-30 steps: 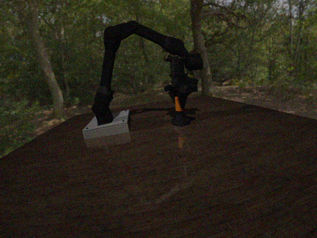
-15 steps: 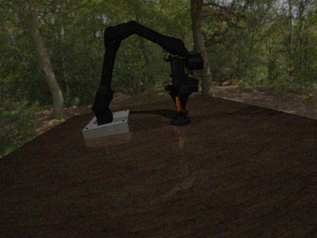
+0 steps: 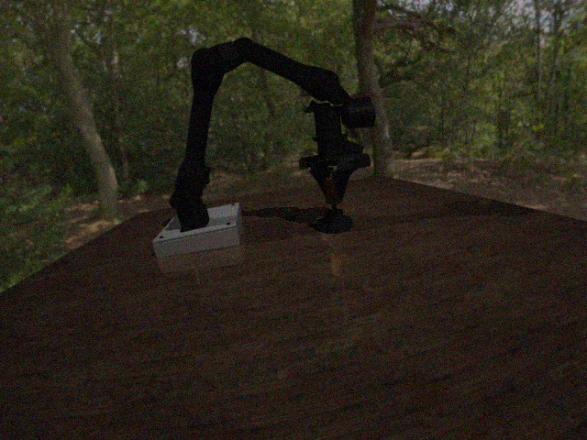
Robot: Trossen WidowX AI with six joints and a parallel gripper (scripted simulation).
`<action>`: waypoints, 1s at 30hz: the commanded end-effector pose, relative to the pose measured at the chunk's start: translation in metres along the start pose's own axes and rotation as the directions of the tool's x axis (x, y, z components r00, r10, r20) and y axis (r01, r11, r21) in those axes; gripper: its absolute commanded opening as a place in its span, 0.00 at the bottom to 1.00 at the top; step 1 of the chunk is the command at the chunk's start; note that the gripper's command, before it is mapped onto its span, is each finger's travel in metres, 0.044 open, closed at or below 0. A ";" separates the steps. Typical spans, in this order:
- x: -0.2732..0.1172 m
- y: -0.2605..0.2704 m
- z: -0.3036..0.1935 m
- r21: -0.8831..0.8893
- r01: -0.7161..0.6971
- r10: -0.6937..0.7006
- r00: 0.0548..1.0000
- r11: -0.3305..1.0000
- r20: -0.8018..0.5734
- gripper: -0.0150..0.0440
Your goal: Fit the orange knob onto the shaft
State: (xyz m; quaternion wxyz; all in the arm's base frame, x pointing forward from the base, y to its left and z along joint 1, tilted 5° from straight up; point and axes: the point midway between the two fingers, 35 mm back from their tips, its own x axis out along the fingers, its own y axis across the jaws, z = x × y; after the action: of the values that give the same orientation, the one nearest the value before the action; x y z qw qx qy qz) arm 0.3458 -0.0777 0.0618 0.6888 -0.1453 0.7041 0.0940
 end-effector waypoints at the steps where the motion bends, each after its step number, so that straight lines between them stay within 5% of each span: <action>1: 0.001 0.001 -0.002 -0.011 0.003 -0.003 1.000 1.000 0.000 0.25; 30: 0.001 0.001 -0.002 -0.011 0.003 -0.003 1.000 1.000 0.000 0.25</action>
State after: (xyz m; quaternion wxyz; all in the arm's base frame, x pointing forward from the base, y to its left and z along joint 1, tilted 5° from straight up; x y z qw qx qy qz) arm 0.3413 -0.0767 0.0575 0.6866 -0.1473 0.7053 0.0973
